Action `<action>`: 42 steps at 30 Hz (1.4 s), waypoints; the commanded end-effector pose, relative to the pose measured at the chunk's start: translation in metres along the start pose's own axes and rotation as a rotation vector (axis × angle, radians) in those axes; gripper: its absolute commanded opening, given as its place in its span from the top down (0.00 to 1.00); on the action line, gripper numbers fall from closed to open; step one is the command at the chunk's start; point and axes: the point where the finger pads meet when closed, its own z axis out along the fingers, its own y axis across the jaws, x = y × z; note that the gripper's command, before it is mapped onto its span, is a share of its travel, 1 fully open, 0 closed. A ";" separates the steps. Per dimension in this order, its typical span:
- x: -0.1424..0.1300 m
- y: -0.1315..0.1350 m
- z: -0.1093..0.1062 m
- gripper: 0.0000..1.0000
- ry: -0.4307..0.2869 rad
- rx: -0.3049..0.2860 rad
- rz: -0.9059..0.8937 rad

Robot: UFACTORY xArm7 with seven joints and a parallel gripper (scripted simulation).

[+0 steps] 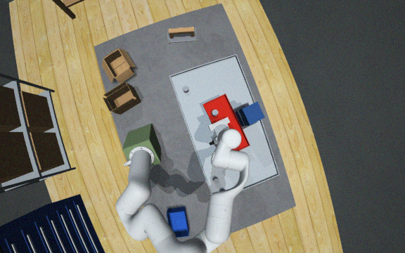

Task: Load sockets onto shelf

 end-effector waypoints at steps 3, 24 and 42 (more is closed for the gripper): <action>0.001 0.001 0.009 0.53 0.000 -0.004 -0.001; 0.001 0.001 0.032 0.53 0.000 -0.004 -0.001; 0.001 0.001 0.033 1.00 0.000 -0.004 -0.001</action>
